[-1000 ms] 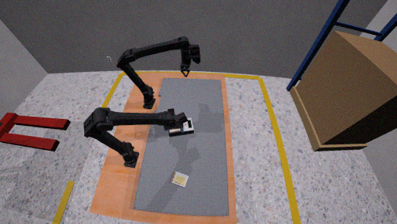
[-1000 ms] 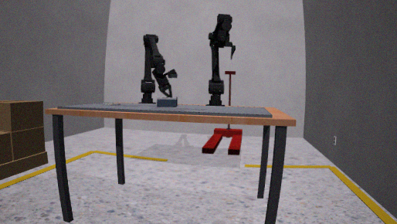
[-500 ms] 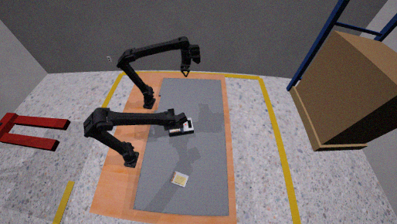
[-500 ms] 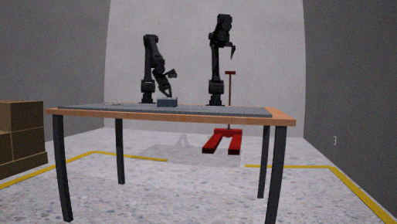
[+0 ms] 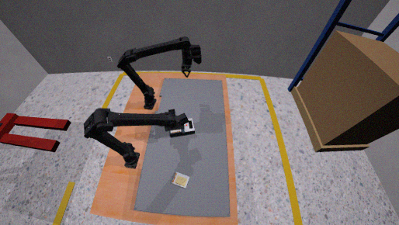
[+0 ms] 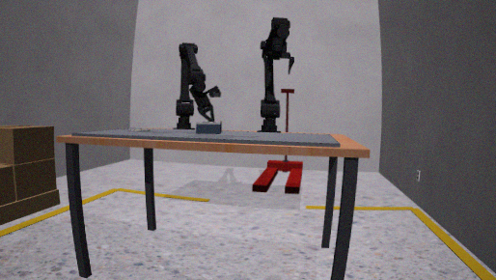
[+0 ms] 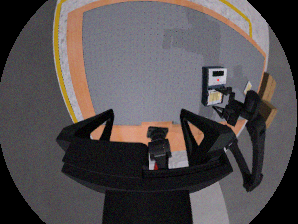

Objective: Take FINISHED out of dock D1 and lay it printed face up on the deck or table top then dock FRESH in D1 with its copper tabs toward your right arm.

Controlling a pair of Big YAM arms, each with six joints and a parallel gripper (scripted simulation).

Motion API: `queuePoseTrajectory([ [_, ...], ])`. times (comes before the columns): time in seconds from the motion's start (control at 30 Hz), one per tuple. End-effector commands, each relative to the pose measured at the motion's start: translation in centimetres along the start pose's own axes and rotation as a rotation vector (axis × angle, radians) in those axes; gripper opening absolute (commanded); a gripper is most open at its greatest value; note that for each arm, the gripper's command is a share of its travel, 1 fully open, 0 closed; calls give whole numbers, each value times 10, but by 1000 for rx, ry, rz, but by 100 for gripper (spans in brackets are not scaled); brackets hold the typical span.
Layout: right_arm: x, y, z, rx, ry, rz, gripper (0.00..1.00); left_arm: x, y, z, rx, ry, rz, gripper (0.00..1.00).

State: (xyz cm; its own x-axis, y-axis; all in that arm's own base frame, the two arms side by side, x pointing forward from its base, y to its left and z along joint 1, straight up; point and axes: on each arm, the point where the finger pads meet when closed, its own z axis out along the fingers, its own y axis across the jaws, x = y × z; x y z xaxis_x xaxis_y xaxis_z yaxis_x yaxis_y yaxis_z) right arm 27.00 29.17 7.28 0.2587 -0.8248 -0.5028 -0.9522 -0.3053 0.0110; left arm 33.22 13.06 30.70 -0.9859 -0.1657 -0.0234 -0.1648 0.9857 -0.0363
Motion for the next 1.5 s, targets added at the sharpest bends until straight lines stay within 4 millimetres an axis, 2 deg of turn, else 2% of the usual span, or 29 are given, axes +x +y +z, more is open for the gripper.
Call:
queuePoseTrajectory([
  [0.0,-6,-11,-12,27,-10,-19,98,-10,0,-22,-5,-43,14,100],
  [1.47,-13,-22,-24,50,-18,-32,98,-10,0,-22,-5,-43,14,100],
])
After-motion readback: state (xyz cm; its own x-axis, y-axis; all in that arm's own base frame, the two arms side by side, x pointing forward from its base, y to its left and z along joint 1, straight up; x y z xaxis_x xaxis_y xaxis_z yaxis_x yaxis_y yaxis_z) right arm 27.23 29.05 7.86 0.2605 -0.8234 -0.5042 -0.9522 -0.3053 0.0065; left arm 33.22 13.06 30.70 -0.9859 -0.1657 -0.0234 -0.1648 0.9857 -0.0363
